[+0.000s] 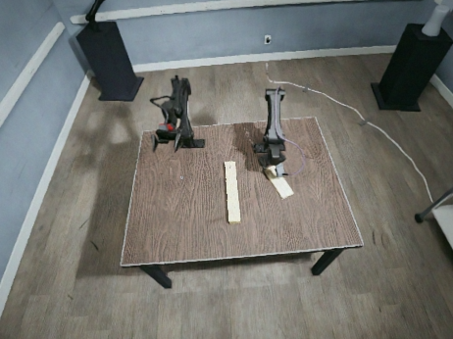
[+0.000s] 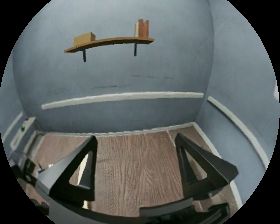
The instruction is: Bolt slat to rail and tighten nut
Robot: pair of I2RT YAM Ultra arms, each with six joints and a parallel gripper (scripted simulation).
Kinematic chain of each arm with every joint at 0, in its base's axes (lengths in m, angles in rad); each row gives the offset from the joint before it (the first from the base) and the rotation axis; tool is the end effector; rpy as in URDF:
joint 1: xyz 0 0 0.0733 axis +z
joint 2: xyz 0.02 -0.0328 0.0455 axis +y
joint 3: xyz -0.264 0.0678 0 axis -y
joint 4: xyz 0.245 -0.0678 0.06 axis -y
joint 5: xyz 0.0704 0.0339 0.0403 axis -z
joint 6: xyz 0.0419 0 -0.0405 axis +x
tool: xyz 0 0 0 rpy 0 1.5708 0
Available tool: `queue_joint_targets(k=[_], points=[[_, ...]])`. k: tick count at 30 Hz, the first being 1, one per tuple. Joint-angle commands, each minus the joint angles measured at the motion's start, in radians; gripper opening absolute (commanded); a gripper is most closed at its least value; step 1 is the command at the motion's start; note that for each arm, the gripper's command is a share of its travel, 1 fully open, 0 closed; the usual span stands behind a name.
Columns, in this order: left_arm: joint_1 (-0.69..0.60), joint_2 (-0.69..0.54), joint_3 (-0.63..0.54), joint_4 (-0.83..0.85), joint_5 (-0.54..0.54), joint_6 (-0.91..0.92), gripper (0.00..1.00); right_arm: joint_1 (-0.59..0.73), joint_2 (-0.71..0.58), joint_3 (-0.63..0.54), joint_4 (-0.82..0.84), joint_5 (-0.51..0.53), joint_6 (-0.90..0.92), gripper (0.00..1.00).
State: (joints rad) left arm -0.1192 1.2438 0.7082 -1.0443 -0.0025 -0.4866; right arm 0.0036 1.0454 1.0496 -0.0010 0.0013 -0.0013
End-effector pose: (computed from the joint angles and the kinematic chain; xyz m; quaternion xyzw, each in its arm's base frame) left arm 0.1742 -0.0196 0.1831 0.1827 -0.9832 -0.0026 0.0040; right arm 0.2446 0.0019 0.4084 -0.0013 0.7060 0.0004 0.7082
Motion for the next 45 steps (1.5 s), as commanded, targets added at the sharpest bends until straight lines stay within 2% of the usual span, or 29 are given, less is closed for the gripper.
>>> queue_joint_targets(k=[1, 29, 45], points=[[-0.01, 0.016, -0.01, 0.038, 0.01, -0.004, 1.0, -0.004, 0.0, 0.003, 0.006, -0.001, 0.001, 1.0], [-0.01, 0.069, -0.117, 0.195, 0.01, -0.004, 1.0, -0.004, 0.0, 0.003, 0.006, -0.001, 0.001, 1.0], [-0.004, 0.063, -0.107, 0.187, 0.002, -0.001, 1.0, -0.004, 0.0, 0.003, 0.006, -0.001, 0.001, 1.0]])
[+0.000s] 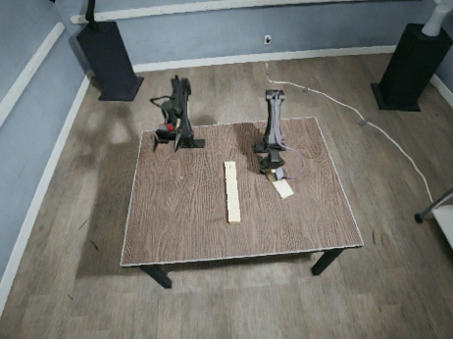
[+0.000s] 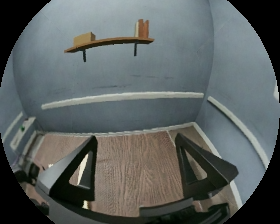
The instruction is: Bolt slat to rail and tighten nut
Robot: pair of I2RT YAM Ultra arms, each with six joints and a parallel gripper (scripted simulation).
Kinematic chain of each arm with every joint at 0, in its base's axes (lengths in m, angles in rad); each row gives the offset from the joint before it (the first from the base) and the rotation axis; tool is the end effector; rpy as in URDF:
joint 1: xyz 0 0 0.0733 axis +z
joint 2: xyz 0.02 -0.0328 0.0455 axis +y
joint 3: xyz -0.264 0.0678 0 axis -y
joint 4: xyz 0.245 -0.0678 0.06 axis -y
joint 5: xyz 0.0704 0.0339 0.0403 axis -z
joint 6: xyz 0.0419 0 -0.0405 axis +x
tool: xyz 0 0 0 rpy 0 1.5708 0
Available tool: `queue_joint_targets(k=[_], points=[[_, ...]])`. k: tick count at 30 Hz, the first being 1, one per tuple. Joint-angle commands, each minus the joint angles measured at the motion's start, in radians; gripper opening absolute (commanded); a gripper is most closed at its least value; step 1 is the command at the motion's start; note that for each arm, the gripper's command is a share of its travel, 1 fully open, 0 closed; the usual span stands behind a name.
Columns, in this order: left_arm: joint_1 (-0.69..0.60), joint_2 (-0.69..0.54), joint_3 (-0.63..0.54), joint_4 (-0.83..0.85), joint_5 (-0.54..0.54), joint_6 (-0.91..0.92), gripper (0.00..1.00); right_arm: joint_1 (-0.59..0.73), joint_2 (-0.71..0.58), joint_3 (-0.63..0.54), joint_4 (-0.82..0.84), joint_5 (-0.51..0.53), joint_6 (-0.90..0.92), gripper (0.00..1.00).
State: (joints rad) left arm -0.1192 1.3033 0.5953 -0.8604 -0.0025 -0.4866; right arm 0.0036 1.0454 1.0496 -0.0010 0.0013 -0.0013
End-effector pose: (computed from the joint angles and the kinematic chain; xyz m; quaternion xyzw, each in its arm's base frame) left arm 0.1743 -0.0197 0.1474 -0.1827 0.9832 0.0008 0.0015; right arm 0.2446 0.0019 0.4084 -0.0013 0.7060 0.0004 0.7082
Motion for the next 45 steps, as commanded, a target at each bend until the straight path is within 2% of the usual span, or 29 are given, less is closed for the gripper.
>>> queue_joint_targets(k=[1, 8, 9, 21, 45], points=[[-0.004, 0.004, 0.006, 0.003, 0.002, -0.001, 1.0, -0.004, 0.0, 0.003, 0.006, -0.001, 0.001, 1.0], [-0.004, 0.004, 0.006, 0.003, 0.002, -0.001, 1.0, -0.004, 0.0, 0.003, 0.006, -0.001, 0.001, 1.0], [-0.003, 0.002, 0.005, 0.002, 0.002, -0.001, 0.89, -0.004, 0.0, 0.003, 0.006, -0.001, 0.001, 1.0], [0.0, -0.002, 0.004, 0.001, 0.0, 0.0, 0.72, -0.004, 0.0, 0.003, 0.006, -0.001, 0.001, 1.0], [0.0, -0.004, 0.007, -0.004, 0.0, 0.0, 0.72, -0.004, 0.0, 0.003, 0.006, -0.001, 0.001, 1.0]])
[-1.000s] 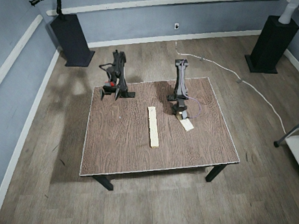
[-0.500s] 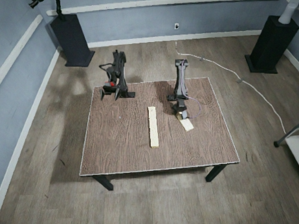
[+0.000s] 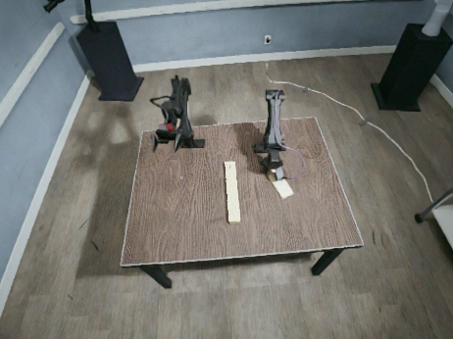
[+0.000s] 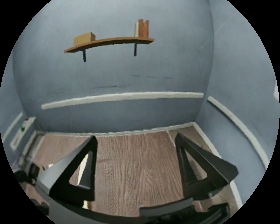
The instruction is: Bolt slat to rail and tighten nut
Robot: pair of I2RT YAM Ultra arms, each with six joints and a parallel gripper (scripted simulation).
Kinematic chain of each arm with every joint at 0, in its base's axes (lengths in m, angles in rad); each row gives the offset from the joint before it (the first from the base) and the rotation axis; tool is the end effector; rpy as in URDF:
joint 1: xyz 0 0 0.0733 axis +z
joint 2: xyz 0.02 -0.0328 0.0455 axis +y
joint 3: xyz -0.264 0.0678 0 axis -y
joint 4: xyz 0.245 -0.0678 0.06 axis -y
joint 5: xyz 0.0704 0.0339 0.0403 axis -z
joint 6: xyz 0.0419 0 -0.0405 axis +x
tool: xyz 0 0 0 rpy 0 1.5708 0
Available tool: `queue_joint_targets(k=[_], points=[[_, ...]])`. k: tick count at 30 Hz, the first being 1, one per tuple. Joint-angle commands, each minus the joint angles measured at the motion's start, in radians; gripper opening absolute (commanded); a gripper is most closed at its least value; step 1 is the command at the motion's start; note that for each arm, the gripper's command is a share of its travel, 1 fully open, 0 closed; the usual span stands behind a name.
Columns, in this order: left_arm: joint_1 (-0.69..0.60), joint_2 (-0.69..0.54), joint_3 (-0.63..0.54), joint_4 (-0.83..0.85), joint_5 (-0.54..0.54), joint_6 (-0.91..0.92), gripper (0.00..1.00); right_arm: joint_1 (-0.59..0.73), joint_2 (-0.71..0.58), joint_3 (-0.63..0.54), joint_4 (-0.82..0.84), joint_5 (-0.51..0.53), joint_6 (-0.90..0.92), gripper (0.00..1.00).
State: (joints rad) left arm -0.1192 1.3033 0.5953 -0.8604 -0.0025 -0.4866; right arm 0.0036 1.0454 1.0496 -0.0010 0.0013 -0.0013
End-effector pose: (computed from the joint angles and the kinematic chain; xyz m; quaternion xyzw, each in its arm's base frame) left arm 0.1743 -0.0197 0.1474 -0.1827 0.9832 0.0008 0.0015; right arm 0.2446 0.0019 0.4084 -0.0013 0.7060 0.0004 0.7082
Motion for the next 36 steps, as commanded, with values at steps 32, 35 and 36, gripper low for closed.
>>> queue_joint_targets(k=[32, 35, 36], points=[[0.001, -0.055, 0.126, -0.174, 0.001, 0.003, 0.72, -0.004, 0.0, 0.003, 0.006, -0.001, 0.001, 1.0], [0.002, -0.06, 0.138, -0.192, 0.001, 0.003, 0.72, -0.004, 0.0, 0.003, 0.006, -0.001, 0.001, 1.0], [0.002, -0.062, 0.142, -0.198, 0.001, 0.003, 0.72, -0.004, 0.0, 0.003, 0.006, -0.001, 0.001, 1.0]])
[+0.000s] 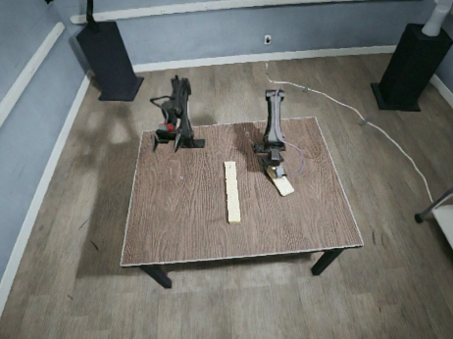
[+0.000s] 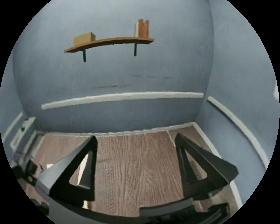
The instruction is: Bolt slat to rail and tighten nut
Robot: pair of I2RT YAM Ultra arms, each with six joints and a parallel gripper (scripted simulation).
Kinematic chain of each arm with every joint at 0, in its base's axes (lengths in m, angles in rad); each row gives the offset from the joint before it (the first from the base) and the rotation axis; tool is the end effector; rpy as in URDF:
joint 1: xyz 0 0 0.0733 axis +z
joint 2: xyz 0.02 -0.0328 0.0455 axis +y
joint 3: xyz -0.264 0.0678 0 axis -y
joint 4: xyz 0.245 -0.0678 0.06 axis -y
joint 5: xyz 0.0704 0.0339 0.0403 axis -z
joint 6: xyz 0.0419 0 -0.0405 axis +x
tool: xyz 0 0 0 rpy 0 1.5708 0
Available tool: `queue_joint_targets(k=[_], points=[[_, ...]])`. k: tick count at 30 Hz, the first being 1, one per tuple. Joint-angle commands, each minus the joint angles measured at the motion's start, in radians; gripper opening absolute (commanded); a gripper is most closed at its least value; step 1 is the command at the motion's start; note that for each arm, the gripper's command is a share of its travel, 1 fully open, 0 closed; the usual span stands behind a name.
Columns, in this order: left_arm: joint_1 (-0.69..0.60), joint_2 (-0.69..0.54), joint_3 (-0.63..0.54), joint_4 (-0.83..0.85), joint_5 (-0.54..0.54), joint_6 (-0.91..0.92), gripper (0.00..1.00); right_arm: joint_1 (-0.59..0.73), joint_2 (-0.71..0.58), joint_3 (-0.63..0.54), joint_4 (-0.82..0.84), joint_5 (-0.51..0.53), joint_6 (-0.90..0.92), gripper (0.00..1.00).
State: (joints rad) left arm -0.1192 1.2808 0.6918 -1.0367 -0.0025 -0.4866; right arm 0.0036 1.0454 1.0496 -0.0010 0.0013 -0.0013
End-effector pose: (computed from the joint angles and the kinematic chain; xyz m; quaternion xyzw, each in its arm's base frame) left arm 0.1741 -0.0196 0.1734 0.1826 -0.9828 -0.0094 0.0258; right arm 0.2446 0.0019 0.4084 -0.0013 0.7060 0.0004 0.7082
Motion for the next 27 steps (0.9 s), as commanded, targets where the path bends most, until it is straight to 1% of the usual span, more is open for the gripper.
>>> queue_joint_targets(k=[1, 27], points=[[0.002, -0.041, 0.05, -0.027, 0.001, 0.004, 0.72, -0.004, 0.0, 0.003, 0.006, -0.001, 0.001, 1.0], [0.009, -0.084, 0.142, -0.157, 0.007, 0.01, 0.72, -0.004, 0.0, 0.003, 0.006, -0.001, 0.001, 1.0]])
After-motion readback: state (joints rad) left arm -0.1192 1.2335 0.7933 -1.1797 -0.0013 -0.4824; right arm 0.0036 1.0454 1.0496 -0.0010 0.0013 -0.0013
